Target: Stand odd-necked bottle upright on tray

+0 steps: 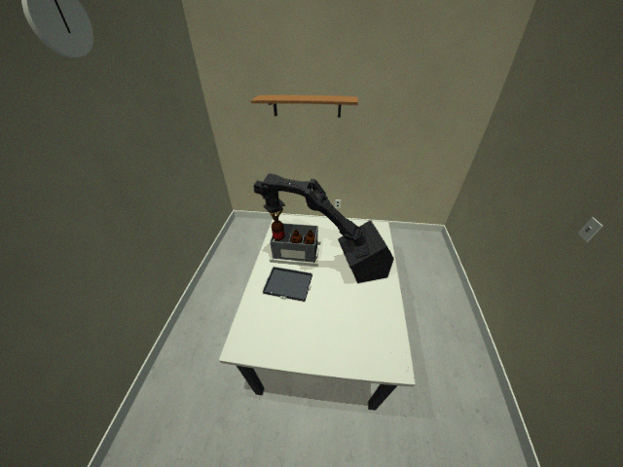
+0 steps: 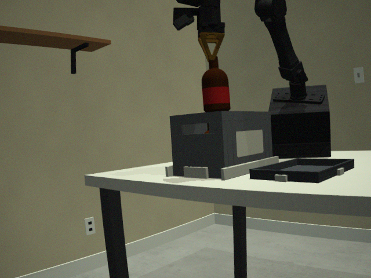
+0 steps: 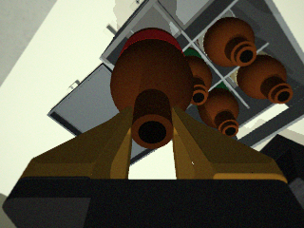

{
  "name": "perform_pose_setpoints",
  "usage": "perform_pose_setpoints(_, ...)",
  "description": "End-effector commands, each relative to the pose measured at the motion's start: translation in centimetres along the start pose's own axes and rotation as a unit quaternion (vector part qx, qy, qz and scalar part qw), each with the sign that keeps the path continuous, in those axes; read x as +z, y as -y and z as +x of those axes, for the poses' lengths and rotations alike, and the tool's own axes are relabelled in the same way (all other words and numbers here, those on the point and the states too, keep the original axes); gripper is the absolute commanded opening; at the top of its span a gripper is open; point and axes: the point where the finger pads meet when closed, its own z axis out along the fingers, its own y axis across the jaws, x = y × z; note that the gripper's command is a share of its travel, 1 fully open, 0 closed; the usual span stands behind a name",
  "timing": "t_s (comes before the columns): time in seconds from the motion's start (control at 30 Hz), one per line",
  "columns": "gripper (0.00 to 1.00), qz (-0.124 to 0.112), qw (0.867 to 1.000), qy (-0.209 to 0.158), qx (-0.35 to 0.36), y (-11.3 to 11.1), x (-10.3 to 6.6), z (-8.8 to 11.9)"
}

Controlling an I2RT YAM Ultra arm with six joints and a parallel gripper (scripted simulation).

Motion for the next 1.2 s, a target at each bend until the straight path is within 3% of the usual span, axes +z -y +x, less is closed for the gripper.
perform_pose_setpoints(0.0, 0.0, -0.01, 1.0, 0.026, -0.002, -0.1, -2.0, -0.9)
perform_pose_setpoints(0.3, 0.0, -0.009, 1.0, 0.025, -0.002, 0.0, -2.3, -0.9)
perform_pose_setpoints(0.33, 0.0, -0.015, 0.999, 0.034, -0.005, -0.2, -3.3, -0.7)
perform_pose_setpoints(1.17, 0.0, -0.009, 1.0, 0.025, -0.001, 0.2, -3.0, -0.8)
